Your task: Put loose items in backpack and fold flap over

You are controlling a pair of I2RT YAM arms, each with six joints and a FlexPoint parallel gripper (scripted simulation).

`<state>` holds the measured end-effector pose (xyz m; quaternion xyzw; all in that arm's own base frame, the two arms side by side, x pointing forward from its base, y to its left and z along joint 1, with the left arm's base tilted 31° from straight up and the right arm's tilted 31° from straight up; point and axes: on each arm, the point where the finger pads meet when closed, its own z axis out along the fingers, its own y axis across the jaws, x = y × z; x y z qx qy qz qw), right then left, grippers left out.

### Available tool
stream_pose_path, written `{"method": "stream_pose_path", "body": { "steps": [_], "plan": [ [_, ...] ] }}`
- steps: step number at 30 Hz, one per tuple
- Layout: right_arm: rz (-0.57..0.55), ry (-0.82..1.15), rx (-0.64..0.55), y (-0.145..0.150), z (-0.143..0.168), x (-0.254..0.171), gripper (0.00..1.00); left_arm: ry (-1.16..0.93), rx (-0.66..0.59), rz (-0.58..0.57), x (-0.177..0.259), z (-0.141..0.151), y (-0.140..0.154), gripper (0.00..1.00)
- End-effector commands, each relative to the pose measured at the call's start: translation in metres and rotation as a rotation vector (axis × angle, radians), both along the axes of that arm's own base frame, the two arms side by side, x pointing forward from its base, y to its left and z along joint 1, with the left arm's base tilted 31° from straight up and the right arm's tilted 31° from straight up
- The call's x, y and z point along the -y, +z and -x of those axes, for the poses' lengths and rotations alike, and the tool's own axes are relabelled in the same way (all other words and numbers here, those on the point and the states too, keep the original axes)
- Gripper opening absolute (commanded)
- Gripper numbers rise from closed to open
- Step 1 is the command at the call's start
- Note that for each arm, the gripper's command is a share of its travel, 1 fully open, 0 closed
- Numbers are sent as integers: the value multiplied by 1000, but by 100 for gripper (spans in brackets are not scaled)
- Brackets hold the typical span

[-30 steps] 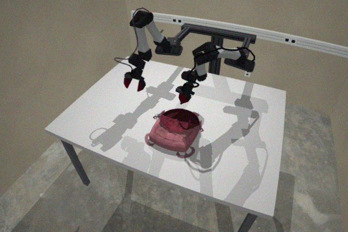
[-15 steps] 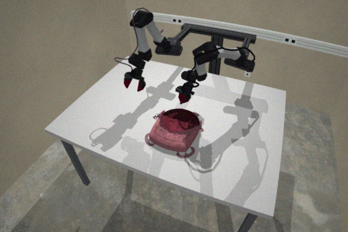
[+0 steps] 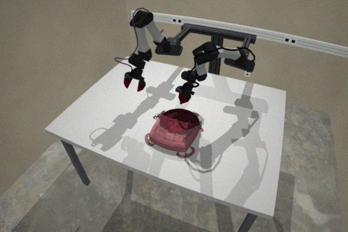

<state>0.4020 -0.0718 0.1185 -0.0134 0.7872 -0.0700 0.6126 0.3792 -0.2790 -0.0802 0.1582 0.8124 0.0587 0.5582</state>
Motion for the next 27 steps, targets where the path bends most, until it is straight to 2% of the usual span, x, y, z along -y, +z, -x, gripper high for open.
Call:
{"method": "stream_pose_path", "body": {
  "steps": [1, 13, 14, 16, 22, 27],
  "plan": [
    [5, 6, 7, 3, -1, 0, 90, 1, 42, 48, 11, -9, 25, 7],
    [5, 6, 7, 3, -1, 0, 90, 1, 42, 48, 11, -9, 25, 7],
    [5, 6, 7, 3, -1, 0, 90, -8, 43, 54, 12, 3, 22, 7],
    [5, 6, 7, 3, -1, 0, 90, -9, 43, 51, 12, 3, 22, 7],
    [5, 6, 7, 3, -1, 0, 90, -7, 50, 59, 13, 0, 25, 7],
    [5, 6, 7, 3, -1, 0, 90, -2, 34, 38, 10, -15, 26, 7]
  ]
}}
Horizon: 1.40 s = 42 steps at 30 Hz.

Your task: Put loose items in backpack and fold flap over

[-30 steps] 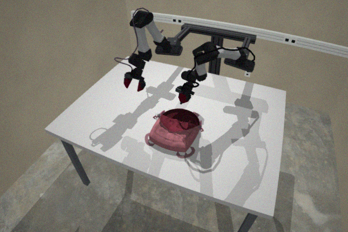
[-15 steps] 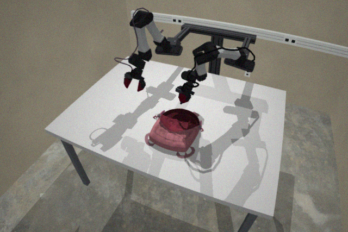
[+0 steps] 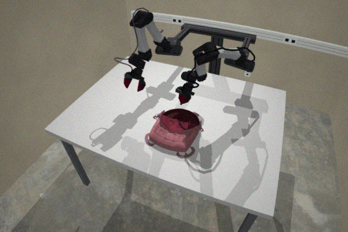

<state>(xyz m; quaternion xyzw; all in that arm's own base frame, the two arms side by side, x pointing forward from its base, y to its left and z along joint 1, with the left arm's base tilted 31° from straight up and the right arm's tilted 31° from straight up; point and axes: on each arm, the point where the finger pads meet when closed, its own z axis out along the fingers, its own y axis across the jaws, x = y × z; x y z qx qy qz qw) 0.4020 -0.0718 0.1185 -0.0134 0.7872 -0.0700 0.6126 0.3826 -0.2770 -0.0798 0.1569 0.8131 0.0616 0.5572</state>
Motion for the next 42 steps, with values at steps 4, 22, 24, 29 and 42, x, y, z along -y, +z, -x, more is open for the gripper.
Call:
{"method": "stream_pose_path", "body": {
  "steps": [4, 22, 24, 29, 42],
  "plan": [
    [5, 6, 7, 3, -1, 0, 90, -8, 37, 43, 16, -22, 33, 7],
    [5, 6, 7, 3, -1, 0, 90, -10, 42, 46, 31, -68, 61, 7],
    [5, 6, 7, 3, -1, 0, 90, -10, 42, 47, 33, -73, 65, 7],
    [5, 6, 7, 3, -1, 0, 90, -12, 44, 47, 38, -87, 74, 7],
    [5, 6, 7, 3, -1, 0, 90, -6, 3, 7, 35, -96, 46, 7]
  ]
}}
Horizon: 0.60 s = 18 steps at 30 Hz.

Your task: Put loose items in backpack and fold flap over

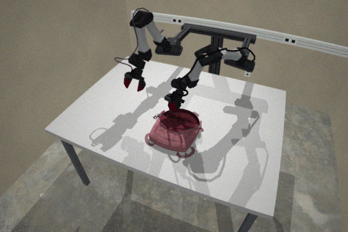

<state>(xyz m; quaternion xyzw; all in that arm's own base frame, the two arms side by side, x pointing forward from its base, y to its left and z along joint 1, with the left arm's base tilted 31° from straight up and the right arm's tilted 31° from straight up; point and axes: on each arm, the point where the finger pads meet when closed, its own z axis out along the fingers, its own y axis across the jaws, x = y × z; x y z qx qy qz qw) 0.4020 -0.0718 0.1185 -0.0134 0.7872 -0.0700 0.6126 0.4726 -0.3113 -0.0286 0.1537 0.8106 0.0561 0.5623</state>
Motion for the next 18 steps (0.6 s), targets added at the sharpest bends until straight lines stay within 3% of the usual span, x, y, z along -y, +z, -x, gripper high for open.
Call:
{"method": "stream_pose_path", "body": {
  "steps": [1, 9, 10, 11, 12, 18],
  "plan": [
    [5, 6, 7, 3, -1, 0, 90, -7, -2, -1, 2, -7, -6, 7],
    [5, 6, 7, 3, -1, 0, 90, -14, 11, 11, 4, -12, -13, 7],
    [5, 6, 7, 3, -1, 0, 90, -24, 55, 53, 14, -16, 19, 7],
    [5, 6, 7, 3, -1, 0, 90, -14, 51, 49, 9, -20, 14, 7],
    [5, 6, 7, 3, -1, 0, 90, -7, 11, 12, 0, -17, -18, 7],
    [5, 6, 7, 3, -1, 0, 90, -9, 11, 10, -1, -23, -28, 7]
  ]
}}
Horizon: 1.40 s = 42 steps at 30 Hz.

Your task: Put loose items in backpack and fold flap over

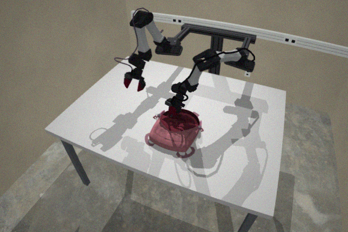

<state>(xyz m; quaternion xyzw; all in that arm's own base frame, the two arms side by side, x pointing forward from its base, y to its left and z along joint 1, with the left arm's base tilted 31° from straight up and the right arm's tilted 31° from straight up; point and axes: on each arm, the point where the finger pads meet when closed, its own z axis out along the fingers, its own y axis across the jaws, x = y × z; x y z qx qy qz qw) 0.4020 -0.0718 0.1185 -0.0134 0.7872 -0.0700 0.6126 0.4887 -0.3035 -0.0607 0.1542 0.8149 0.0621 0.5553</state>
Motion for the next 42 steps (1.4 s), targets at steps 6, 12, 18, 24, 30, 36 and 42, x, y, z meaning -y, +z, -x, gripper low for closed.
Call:
{"method": "stream_pose_path", "body": {
  "steps": [6, 12, 18, 24, 30, 36, 42],
  "plan": [
    [5, 6, 7, 3, -1, 0, 90, -26, 63, 59, 17, -13, 29, 7],
    [5, 6, 7, 3, -1, 0, 90, -19, 29, 28, 9, -11, 2, 7],
    [5, 6, 7, 3, -1, 0, 90, -22, 39, 37, 11, -13, 7, 7],
    [5, 6, 7, 3, -1, 0, 90, -18, 35, 33, 8, -15, 1, 7],
    [5, 6, 7, 3, -1, 0, 90, -15, 17, 18, 4, -15, -10, 7],
    [5, 6, 7, 3, -1, 0, 90, -15, 5, 8, 3, -15, -15, 7],
    [5, 6, 7, 3, -1, 0, 90, -15, 5, 8, 2, -16, -17, 7]
  ]
}}
